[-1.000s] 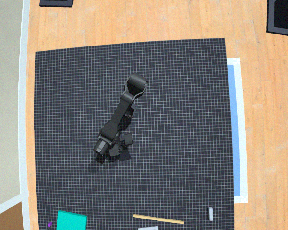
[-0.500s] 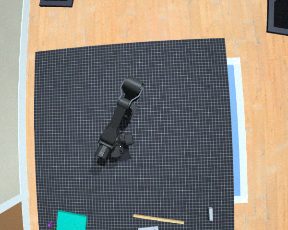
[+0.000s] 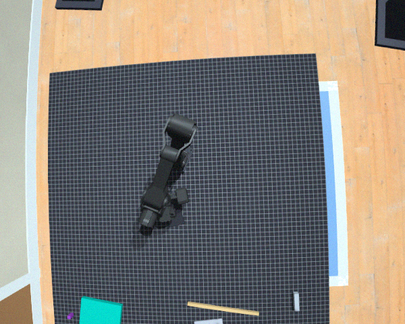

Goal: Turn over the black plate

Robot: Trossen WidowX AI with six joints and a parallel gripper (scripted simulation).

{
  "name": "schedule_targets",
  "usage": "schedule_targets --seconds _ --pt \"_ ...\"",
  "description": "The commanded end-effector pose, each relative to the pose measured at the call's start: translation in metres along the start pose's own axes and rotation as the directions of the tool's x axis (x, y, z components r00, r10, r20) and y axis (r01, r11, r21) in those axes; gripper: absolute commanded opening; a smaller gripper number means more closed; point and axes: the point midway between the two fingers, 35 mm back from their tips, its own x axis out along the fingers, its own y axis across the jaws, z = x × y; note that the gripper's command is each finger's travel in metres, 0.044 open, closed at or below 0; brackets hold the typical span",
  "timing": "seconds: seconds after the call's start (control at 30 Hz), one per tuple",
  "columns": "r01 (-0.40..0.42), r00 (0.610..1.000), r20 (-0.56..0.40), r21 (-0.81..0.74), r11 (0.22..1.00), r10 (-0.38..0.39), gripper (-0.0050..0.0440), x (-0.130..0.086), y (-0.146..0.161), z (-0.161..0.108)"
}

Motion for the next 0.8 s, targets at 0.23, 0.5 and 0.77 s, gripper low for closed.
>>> schedule_targets --seconds 0.23,0.5,0.77 --pt "0.006 0.995 -0.102 -0.003 1.000 -0.006 0.0366 0.013 -0.001 -0.001" --pt "0.009 0.983 -0.184 -0.004 1.000 -0.010 0.0366 0.018 -0.002 0.000" --pt "0.001 0.978 -0.208 -0.001 1.000 -0.001 0.0366 0.031 0.000 -0.008"
